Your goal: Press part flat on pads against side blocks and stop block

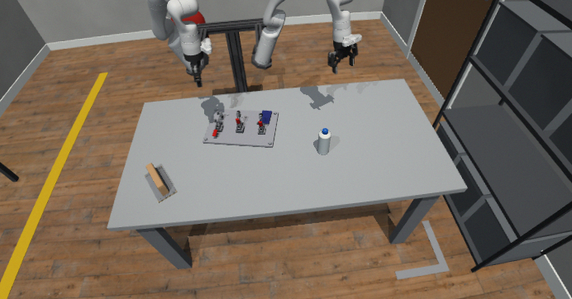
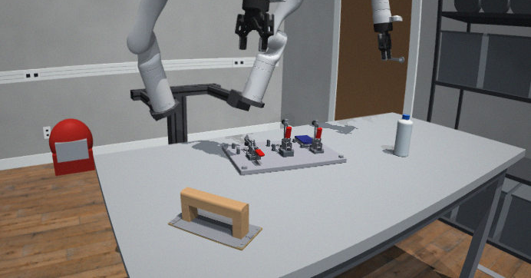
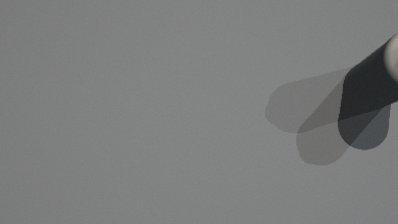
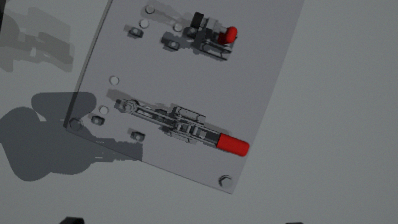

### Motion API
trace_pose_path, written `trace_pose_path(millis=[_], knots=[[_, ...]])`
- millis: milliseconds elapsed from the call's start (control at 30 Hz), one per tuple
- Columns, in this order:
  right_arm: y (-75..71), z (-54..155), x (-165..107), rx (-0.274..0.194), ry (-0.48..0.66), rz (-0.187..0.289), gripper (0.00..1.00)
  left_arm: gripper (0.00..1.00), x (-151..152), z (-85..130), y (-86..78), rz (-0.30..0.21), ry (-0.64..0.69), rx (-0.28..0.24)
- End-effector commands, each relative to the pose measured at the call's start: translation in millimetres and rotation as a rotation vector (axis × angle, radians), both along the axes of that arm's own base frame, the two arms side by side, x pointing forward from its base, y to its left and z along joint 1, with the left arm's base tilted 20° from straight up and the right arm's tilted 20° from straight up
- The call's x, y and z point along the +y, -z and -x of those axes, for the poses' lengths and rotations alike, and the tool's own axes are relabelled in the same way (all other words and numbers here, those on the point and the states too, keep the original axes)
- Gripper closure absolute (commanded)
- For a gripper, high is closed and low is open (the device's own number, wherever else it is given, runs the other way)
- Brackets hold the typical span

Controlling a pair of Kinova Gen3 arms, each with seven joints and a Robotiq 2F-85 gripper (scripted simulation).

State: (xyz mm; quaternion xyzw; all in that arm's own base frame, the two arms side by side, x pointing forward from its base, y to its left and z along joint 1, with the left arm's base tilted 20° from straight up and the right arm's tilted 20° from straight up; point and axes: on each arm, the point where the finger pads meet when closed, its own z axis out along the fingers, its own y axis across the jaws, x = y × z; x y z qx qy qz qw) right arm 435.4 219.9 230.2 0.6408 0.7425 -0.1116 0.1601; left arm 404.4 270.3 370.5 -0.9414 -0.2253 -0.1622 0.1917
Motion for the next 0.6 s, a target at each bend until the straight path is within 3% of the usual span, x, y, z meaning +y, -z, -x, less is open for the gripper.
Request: trace_pose_path(millis=[0, 300, 367, 567], knots=[[-1.8, -8.1, -16.5, 0.013, 0.005, -0.011, 0.002, 0.002, -2.5, -1.6, 1.2, -0.004, 0.026, 0.011], [-5.8, -30.6, -80.5, 0.055, 0.024, -0.048, 0.002, 0.002, -12.6, -7.1, 9.2, -0.019, 0.130, 0.062], [-5.8, -30.6, -80.5, 0.055, 0.024, -0.048, 0.002, 0.002, -12.6, -7.1, 9.2, -0.019, 0.130, 0.062], [-9.8, -42.3, -135.2, 0.080, 0.037, -0.082, 0.002, 0.002, -22.7, -12.3, 17.2, -0.034, 0.235, 0.113]])
